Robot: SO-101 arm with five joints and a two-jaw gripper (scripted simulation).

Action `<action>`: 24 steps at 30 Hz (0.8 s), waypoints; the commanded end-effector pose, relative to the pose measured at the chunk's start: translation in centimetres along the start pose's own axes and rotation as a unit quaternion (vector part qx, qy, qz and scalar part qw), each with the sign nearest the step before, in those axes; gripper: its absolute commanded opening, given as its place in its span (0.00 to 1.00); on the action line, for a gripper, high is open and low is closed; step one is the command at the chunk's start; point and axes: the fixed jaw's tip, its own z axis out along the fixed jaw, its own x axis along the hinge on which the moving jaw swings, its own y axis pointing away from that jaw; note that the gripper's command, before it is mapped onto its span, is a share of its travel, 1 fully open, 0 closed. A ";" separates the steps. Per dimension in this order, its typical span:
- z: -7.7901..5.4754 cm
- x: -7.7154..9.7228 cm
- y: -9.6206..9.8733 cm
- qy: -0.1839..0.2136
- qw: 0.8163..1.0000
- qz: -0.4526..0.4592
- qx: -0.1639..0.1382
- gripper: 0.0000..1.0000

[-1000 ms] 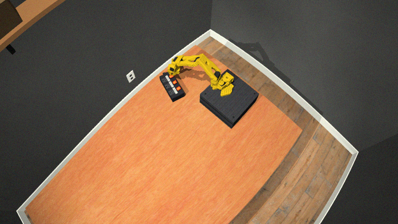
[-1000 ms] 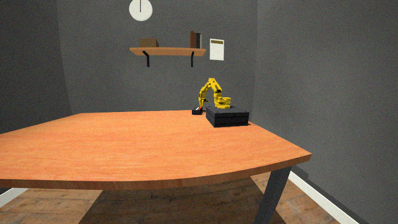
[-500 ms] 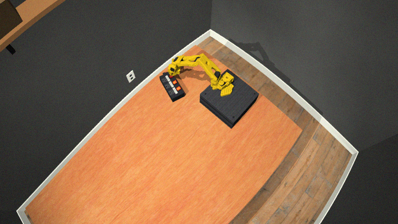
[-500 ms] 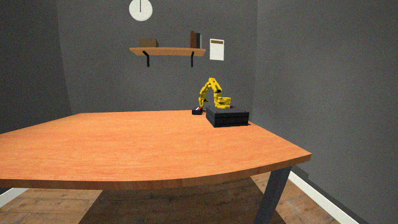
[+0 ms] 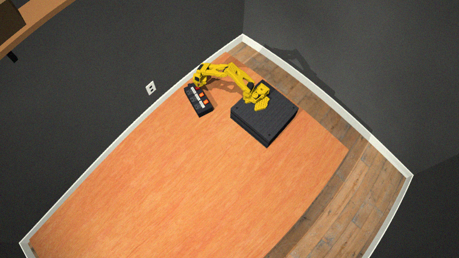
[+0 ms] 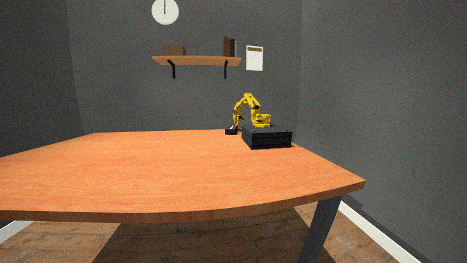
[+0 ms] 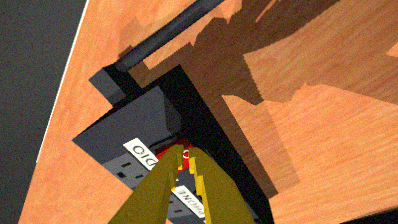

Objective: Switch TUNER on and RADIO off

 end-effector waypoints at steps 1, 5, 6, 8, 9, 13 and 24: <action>0.7 0.3 -1.3 0.022 0.998 0.007 0.057 0.00; -0.5 0.2 -0.7 0.022 0.998 0.004 0.057 0.00; -0.8 0.2 -0.6 0.022 0.998 0.004 0.057 0.00; -1.1 0.2 -0.5 0.022 0.998 0.003 0.057 0.00; -1.2 0.2 -0.5 0.022 0.998 0.003 0.057 0.00; -1.3 0.1 -0.4 0.022 0.998 0.003 0.057 0.00; -1.3 0.1 -0.4 0.022 0.998 0.003 0.057 0.00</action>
